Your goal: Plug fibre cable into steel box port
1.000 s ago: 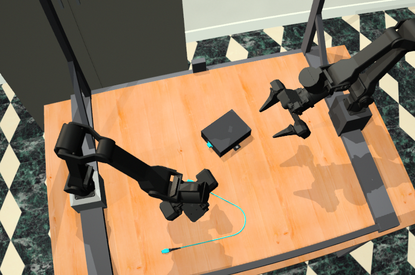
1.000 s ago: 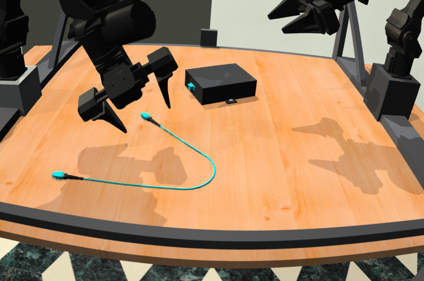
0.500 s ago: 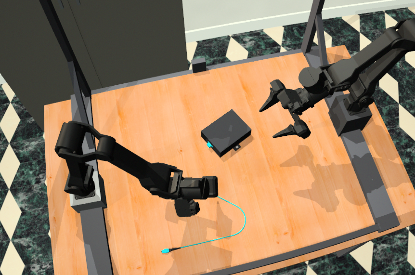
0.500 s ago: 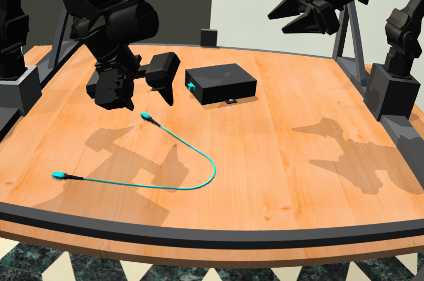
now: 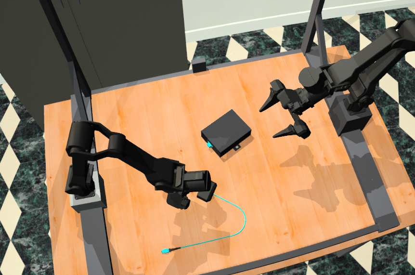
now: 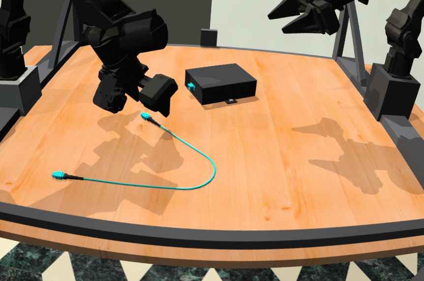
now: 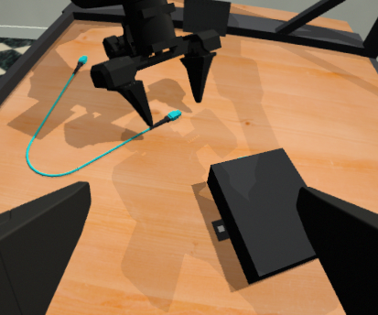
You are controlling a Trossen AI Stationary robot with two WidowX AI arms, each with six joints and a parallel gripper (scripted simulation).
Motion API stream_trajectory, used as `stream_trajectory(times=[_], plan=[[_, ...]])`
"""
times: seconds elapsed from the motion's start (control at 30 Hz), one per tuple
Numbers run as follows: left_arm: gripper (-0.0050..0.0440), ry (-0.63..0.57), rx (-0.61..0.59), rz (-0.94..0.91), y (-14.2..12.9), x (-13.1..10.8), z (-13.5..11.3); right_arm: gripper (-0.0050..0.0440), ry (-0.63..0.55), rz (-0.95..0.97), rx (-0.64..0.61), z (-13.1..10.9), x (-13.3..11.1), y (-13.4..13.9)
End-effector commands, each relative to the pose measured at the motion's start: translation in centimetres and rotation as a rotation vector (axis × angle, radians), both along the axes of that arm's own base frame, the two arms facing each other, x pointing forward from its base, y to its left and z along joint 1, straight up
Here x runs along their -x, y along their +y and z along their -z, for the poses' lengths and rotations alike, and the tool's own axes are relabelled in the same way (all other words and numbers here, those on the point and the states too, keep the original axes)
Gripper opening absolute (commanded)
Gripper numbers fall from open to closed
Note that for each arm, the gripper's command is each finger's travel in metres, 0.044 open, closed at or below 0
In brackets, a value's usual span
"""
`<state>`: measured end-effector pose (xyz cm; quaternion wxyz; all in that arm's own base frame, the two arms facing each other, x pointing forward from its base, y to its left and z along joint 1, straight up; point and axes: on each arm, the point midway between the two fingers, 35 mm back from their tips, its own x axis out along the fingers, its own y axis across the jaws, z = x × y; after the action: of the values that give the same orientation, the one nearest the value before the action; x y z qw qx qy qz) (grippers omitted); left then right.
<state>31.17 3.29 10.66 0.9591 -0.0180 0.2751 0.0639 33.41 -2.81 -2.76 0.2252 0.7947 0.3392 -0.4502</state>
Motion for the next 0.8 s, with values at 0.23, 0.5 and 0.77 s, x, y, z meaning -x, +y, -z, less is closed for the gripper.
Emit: stream_trajectory(times=[0.23,0.5,0.77], plan=[[0.0440,-0.018,-0.001,0.001,0.0,-0.2,-0.7,0.0440,0.020,0.003,-0.041,0.8,0.3,1.4],[0.0440,-0.018,-0.001,0.001,0.0,-0.2,-0.7,0.0392,0.005,0.001,-0.036,0.4,-0.1,1.3],[0.0440,-0.018,-0.001,0.001,0.0,-0.2,-0.7,0.0248,-0.107,-0.177,0.065,-1.4,-2.7,1.8]])
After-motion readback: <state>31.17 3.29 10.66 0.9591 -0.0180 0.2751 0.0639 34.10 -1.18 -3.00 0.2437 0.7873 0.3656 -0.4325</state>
